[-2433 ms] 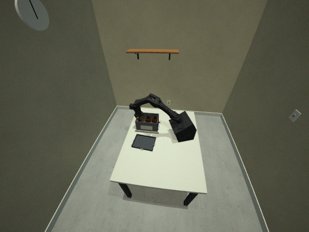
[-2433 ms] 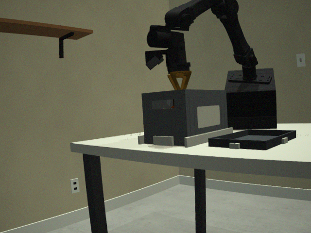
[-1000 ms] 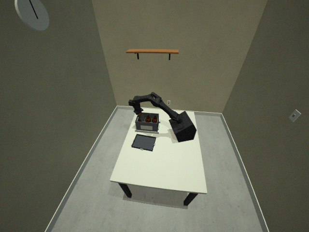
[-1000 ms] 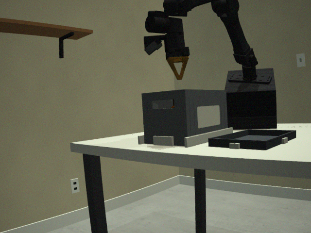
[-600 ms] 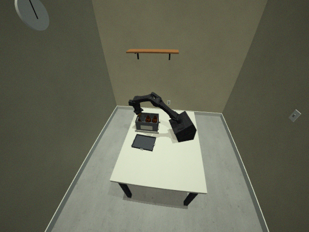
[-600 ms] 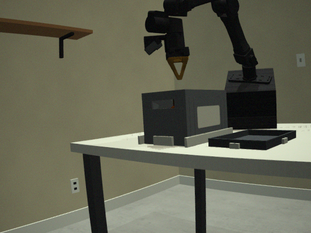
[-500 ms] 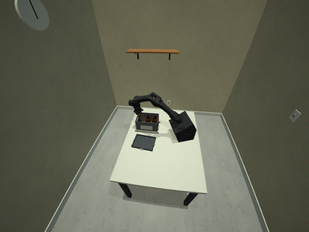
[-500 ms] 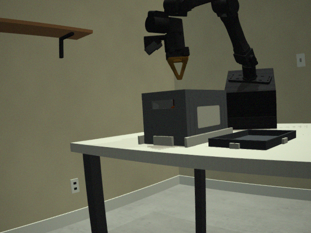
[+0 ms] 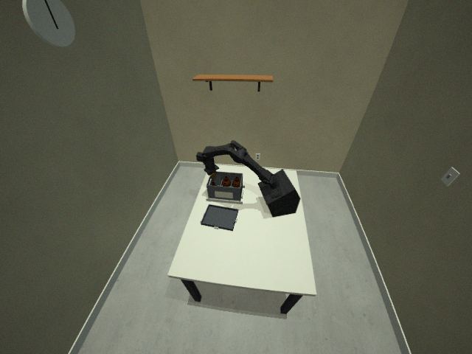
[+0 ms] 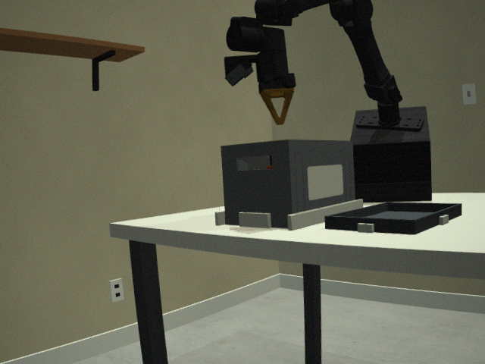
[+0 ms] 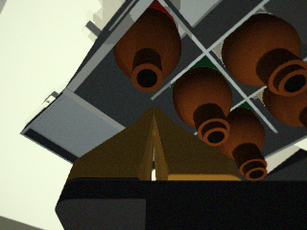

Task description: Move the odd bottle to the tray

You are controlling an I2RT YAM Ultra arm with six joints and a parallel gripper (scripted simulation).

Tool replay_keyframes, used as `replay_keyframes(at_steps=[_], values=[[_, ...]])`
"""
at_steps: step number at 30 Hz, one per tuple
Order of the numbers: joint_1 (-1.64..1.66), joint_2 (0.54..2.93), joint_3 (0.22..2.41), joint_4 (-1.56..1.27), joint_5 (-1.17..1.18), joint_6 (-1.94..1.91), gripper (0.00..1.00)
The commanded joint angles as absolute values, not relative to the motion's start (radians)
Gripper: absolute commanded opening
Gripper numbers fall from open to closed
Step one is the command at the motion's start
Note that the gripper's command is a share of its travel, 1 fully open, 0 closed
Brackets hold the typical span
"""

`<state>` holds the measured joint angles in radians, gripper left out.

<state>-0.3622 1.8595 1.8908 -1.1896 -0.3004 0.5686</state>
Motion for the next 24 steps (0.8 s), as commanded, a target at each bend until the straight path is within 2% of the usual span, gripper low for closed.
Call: replay_keyframes(at_steps=[1,12,19,24], values=[[-0.380,1.808,1.930,-1.201,-0.303,0.564,0.00],[-0.386,1.803,1.920,-1.188,-0.308,0.556,0.00],[-0.456,1.756,1.768,-1.150,-0.329,0.484,0.00],[-0.573,1.661,1.563,-1.092,-0.367,0.365,0.00]])
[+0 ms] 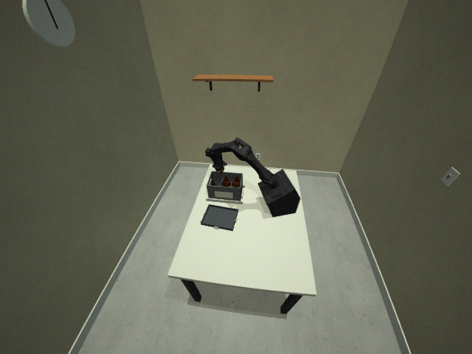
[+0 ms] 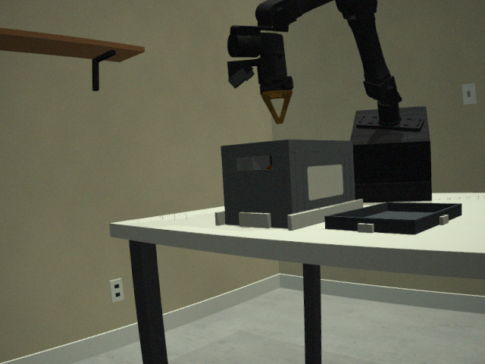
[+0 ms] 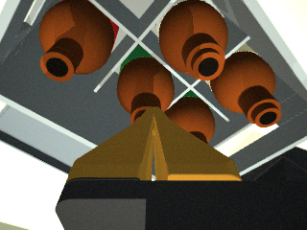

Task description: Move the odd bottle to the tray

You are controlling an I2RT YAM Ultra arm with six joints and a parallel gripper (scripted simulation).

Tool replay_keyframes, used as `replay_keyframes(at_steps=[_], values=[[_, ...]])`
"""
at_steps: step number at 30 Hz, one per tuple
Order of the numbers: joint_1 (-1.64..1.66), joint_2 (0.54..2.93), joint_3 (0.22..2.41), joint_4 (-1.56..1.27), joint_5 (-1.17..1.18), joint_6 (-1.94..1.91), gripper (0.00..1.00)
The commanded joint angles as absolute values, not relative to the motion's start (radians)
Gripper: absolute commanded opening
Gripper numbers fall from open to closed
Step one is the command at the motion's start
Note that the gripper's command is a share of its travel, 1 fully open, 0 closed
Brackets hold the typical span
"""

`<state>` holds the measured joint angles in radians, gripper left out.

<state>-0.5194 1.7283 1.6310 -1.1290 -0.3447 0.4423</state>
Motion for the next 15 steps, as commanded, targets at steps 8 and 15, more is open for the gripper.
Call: replay_keyframes(at_steps=[8,15], values=[[-0.779,1.489,1.196,-0.983,-0.430,0.157,0.00],[-0.851,1.429,1.082,-0.940,-0.468,0.086,0.00]])
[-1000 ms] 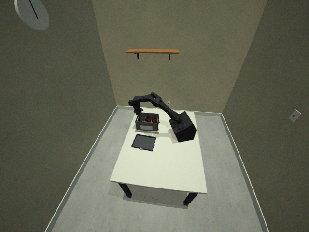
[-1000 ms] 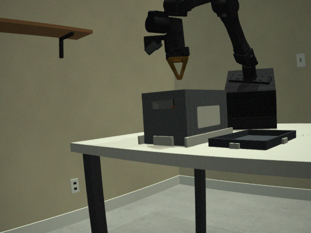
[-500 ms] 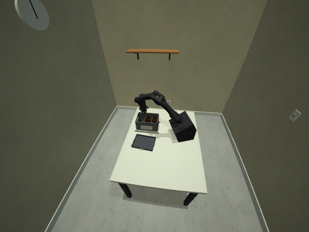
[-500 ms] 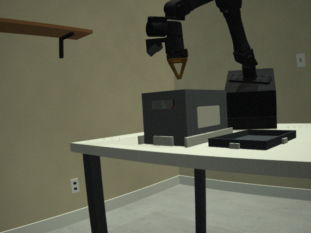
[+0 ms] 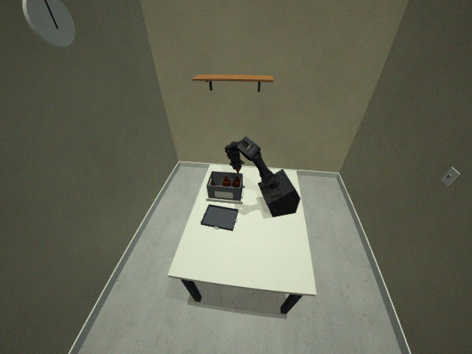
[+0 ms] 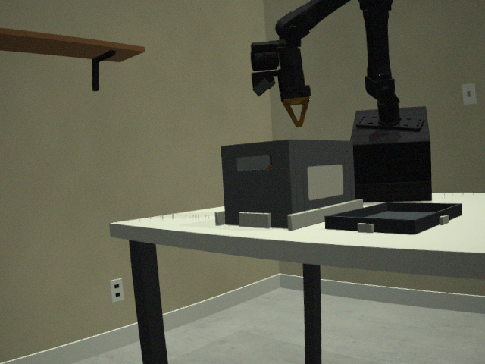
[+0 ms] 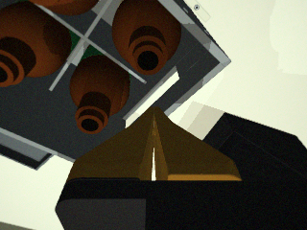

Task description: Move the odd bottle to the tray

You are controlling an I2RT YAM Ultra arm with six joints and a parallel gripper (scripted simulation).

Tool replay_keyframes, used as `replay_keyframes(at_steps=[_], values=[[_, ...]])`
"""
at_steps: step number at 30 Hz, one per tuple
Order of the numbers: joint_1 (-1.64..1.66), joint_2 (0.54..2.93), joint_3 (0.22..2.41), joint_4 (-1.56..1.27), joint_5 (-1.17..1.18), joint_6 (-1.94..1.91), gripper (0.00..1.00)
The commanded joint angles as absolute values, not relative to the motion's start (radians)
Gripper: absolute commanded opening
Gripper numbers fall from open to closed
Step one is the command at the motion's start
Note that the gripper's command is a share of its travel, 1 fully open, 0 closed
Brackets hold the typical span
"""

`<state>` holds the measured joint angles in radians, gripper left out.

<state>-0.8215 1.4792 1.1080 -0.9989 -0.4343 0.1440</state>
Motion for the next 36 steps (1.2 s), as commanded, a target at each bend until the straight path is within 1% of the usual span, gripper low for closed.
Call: replay_keyframes(at_steps=[1,16,17,36], values=[[-0.853,1.427,1.077,-0.938,-0.471,0.083,0.00],[-0.857,1.427,1.073,-0.932,-0.478,0.080,0.00],[-0.857,1.423,1.113,-0.932,-0.478,0.083,0.61],[-0.857,1.423,1.113,-0.932,-0.477,0.083,0.61]])
